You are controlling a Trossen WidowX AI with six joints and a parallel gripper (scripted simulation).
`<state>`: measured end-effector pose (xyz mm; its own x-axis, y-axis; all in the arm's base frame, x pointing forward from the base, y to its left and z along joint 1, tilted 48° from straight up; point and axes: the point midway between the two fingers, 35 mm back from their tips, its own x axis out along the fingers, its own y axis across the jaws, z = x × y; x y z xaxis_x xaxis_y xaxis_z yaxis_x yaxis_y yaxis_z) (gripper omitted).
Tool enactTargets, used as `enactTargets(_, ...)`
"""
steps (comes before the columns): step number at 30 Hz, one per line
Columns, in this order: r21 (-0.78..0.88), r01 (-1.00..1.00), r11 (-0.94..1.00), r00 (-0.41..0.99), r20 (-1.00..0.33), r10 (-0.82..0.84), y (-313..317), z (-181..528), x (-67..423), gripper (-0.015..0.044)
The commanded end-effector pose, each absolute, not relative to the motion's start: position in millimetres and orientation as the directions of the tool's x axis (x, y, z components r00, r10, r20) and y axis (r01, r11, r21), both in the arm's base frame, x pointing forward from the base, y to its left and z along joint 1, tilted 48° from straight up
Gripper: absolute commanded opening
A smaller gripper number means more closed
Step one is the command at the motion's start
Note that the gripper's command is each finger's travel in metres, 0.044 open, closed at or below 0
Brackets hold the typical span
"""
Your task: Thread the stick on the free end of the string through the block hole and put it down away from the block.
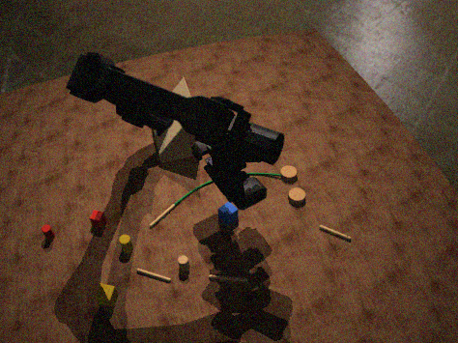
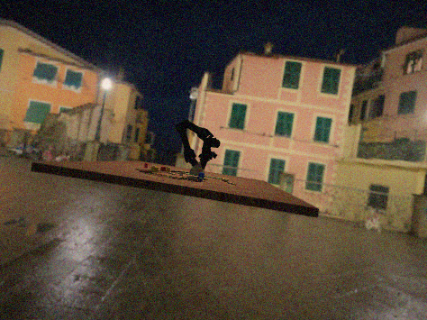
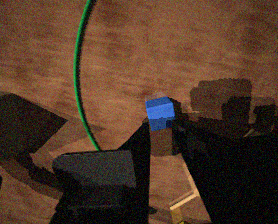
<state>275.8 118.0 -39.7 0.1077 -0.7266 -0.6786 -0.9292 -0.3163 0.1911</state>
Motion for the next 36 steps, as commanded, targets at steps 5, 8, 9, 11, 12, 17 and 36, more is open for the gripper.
enactTargets(5, 0.191, -0.929, -0.316, 0.108, -0.679, -0.727, 118, -40, 276, 0.0244)
enactTargets(8, 0.191, -0.929, -0.316, 0.108, -0.679, -0.727, 118, -40, 276, 0.0166)
enactTargets(9, 0.191, -0.929, -0.316, 0.108, -0.679, -0.727, 118, -40, 276, 0.0139)
enactTargets(11, 0.191, -0.929, -0.316, 0.108, -0.679, -0.727, 118, -40, 276, 0.0087)
enactTargets(12, 0.191, -0.929, -0.316, 0.108, -0.679, -0.727, 118, -40, 276, 0.0061)
enactTargets(17, 0.191, -0.929, -0.316, 0.108, -0.679, -0.727, 118, -40, 276, 0.0)
enactTargets(36, -0.429, -0.861, 0.275, 0.106, -0.679, -0.727, 92, -7, 267, 0.0263)
